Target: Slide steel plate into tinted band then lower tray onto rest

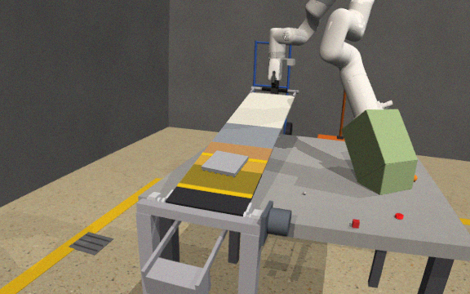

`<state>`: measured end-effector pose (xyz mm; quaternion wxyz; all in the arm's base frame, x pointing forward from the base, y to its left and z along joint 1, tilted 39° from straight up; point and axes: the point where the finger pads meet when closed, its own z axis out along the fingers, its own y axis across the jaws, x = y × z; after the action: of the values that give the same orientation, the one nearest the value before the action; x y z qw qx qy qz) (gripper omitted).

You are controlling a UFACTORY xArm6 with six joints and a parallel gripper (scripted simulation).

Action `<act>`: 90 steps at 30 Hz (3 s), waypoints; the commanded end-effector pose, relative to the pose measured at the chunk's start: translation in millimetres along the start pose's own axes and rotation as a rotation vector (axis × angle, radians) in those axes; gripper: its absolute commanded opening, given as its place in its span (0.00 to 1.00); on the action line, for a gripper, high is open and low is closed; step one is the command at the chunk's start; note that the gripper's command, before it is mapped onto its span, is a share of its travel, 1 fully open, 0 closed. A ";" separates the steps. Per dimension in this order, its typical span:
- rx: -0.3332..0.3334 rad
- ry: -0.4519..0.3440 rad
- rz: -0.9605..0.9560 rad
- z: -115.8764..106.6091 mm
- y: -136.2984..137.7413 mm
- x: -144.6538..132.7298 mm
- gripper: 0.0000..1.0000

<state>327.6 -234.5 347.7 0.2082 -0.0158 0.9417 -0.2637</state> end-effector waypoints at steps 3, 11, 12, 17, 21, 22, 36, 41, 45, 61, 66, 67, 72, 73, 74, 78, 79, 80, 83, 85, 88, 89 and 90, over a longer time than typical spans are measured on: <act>0.002 -0.003 0.000 -8.4 0.4 -1.1 0.00; 0.002 -0.003 0.000 6.7 -2.8 -1.1 0.00; 0.002 -0.003 0.000 9.9 -3.4 -1.1 0.00; 0.002 -0.003 0.000 28.7 -7.0 -1.2 0.00; 0.002 -0.003 0.000 56.0 -11.4 -1.3 0.00; 0.002 -0.003 0.000 63.8 -12.5 -1.3 0.00; 0.002 -0.003 0.000 155.9 -20.4 -1.6 0.00; 0.002 -0.003 0.000 158.5 -20.4 -1.6 0.00; 0.002 -0.003 0.000 159.1 -20.4 -1.6 0.00; 0.002 -0.003 0.000 165.8 -20.6 -1.6 0.00; 0.002 -0.003 0.000 169.8 -20.7 -1.6 0.00; 0.002 -0.003 0.000 170.6 -20.7 -1.6 0.00; 0.002 -0.003 0.000 174.5 -20.8 -1.6 0.00; 0.002 -0.003 0.000 175.3 -20.8 -1.6 0.00; 0.002 -0.003 0.000 176.0 -20.8 -1.7 0.00; 0.002 -0.003 0.000 177.6 -20.9 -1.7 0.00; 0.002 -0.003 0.000 178.4 -20.9 -1.7 0.00; 0.002 -0.003 0.000 179.2 -20.9 -1.7 0.00; 0.002 -0.003 0.000 181.5 -20.9 -1.7 0.00; 0.002 -0.003 0.000 183.1 -20.9 -1.7 0.00; 0.002 -0.003 0.000 183.1 -20.9 -1.7 0.00; 0.002 -0.003 0.000 183.1 -20.9 -1.7 0.00; 0.002 -0.003 0.000 183.1 -20.9 -1.7 0.00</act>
<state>400.0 -341.5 215.7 0.2085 -0.0158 0.9417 -0.2635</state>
